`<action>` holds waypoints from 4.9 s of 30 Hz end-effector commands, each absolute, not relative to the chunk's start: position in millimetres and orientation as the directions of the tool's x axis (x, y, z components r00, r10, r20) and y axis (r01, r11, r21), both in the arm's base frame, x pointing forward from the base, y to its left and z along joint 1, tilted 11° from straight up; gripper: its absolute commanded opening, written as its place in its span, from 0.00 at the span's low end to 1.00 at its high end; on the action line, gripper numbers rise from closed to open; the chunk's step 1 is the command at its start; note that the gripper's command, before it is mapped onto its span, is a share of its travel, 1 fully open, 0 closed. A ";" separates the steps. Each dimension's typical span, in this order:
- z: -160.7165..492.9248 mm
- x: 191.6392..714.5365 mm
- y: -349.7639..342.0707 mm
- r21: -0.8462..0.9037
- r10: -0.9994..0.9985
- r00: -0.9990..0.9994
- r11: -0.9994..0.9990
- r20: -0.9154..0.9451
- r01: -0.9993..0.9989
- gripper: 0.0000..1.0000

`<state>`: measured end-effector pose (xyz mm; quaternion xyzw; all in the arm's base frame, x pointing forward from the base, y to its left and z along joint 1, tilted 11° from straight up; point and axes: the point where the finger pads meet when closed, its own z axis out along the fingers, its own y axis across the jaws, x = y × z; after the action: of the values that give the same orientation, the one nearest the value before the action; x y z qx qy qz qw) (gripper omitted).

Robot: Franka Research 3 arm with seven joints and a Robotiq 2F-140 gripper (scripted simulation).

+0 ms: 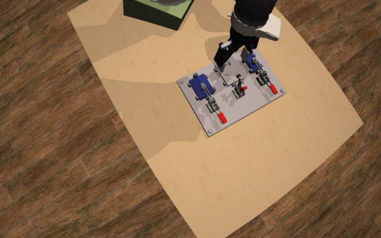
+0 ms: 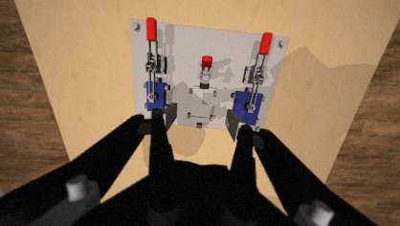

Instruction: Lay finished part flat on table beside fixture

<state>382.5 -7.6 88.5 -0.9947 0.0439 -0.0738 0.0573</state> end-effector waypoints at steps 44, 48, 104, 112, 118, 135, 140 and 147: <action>32.7 384.6 -0.5 -0.121 -0.089 0.985 -0.990 0.150 -0.071 0.58; 29.9 385.0 -0.3 -0.121 -0.089 0.985 -0.990 0.150 -0.071 0.58; 29.8 386.1 -0.3 -0.121 -0.089 0.985 -0.990 0.150 -0.071 0.58; 29.8 386.2 -0.4 -0.121 -0.089 0.985 -0.990 0.150 -0.071 0.58; 29.8 386.2 -0.4 -0.121 -0.089 0.985 -0.990 0.150 -0.071 0.58; 29.8 386.2 -0.4 -0.121 -0.089 0.985 -0.990 0.150 -0.071 0.58; 29.8 386.2 -0.4 -0.121 -0.089 0.985 -0.990 0.150 -0.071 0.58; 29.8 386.2 -0.4 -0.121 -0.089 0.985 -0.990 0.150 -0.071 0.58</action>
<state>385.3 -0.1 30.0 -0.9945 0.0420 -0.0767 0.0580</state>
